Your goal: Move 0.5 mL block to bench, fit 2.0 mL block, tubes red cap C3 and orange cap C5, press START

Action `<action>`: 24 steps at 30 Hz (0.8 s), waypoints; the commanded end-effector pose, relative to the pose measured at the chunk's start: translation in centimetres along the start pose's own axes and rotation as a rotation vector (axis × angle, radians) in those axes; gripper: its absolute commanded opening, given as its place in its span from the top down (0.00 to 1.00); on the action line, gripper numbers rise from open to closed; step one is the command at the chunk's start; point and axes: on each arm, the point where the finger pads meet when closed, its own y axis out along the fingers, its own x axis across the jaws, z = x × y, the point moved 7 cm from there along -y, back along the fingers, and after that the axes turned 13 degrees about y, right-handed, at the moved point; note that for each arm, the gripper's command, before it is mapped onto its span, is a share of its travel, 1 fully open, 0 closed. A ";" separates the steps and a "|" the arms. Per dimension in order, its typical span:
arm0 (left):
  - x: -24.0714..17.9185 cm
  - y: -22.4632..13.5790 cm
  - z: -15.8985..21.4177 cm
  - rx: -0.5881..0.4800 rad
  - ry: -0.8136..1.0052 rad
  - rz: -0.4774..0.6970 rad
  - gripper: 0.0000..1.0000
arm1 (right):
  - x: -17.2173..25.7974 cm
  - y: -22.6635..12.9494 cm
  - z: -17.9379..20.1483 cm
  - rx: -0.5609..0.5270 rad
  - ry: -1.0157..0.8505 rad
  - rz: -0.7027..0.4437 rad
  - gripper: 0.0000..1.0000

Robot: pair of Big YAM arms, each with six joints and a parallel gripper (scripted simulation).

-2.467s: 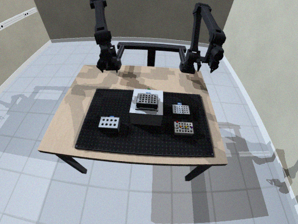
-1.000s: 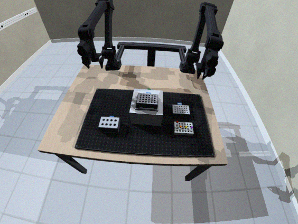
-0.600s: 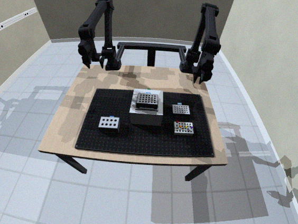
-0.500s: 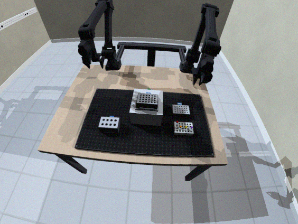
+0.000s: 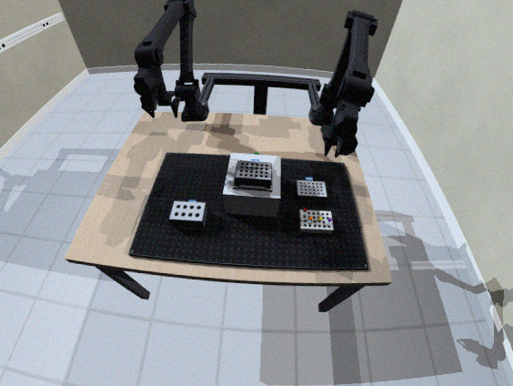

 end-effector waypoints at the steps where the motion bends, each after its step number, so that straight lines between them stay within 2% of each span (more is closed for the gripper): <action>1: 0.2 -1.1 -2.7 -0.019 -0.037 0.003 0.64 | 0.6 -2.8 -2.3 -0.085 -0.023 -0.010 0.00; 7: -1.1 -1.9 -4.5 -0.041 -0.009 0.003 0.64 | 0.6 -2.2 -2.0 -0.068 -0.023 -0.007 0.00; 16: -2.5 0.4 -8.7 0.013 -0.017 0.002 0.64 | 0.4 -1.3 -0.9 -0.053 -0.023 -0.006 0.00; 24: -1.6 2.9 -9.1 -0.025 -0.018 0.004 0.64 | 0.4 -0.5 -0.2 -0.034 -0.024 -0.003 0.00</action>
